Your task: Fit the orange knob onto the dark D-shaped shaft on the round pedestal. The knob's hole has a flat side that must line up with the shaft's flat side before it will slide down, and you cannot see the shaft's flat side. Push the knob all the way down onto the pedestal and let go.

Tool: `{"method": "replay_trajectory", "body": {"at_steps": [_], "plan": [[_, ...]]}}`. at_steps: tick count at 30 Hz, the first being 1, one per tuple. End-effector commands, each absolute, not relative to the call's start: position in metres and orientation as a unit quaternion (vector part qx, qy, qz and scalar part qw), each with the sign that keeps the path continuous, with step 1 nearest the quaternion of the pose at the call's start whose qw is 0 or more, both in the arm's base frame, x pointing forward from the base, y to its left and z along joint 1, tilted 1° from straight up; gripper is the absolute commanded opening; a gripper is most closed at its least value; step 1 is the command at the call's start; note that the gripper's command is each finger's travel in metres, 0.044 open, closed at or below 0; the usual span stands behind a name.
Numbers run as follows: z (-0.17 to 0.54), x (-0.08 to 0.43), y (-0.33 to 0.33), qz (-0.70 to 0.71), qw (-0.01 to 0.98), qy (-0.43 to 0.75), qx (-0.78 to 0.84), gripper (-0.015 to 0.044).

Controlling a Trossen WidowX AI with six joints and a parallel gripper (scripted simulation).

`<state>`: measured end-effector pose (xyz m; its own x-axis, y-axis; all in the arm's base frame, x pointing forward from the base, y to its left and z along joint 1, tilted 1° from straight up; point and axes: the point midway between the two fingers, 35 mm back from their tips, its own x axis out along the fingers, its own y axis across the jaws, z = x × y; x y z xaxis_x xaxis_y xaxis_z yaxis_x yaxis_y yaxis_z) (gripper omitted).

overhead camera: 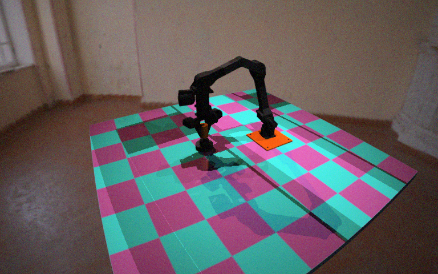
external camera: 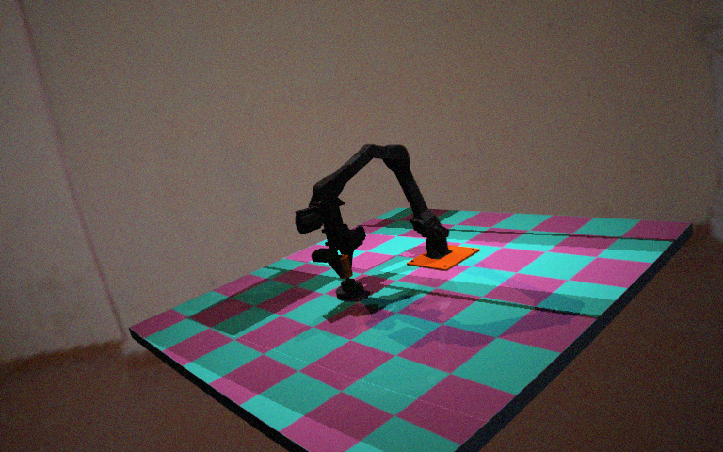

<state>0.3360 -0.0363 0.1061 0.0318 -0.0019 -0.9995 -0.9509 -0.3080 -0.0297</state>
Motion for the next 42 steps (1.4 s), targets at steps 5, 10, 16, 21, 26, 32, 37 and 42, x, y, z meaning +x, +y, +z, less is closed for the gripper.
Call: {"method": "replay_trajectory", "body": {"at_steps": [5,10,16,21,26,32,37,42], "plan": [[0.1067,0.3369,-0.0365,0.563,0.421,0.408,-0.583,0.0],[0.1109,0.3371,-0.0366,0.563,0.421,0.408,-0.583,0.0],[0.1109,0.3374,-0.0366,0.595,0.37,0.359,-0.617,0.0],[0.1085,0.3369,-0.0362,0.602,0.358,0.347,-0.624,0.0],[0.1065,0.3365,-0.0362,0.602,0.358,0.347,-0.624,0.0],[0.1063,0.337,-0.0364,0.602,0.358,0.347,-0.624,0.0],[0.1058,0.3371,-0.0365,0.602,0.358,0.347,-0.624,0.0],[0.1053,0.3372,-0.0366,0.602,0.358,0.347,-0.624,0.0]]}}
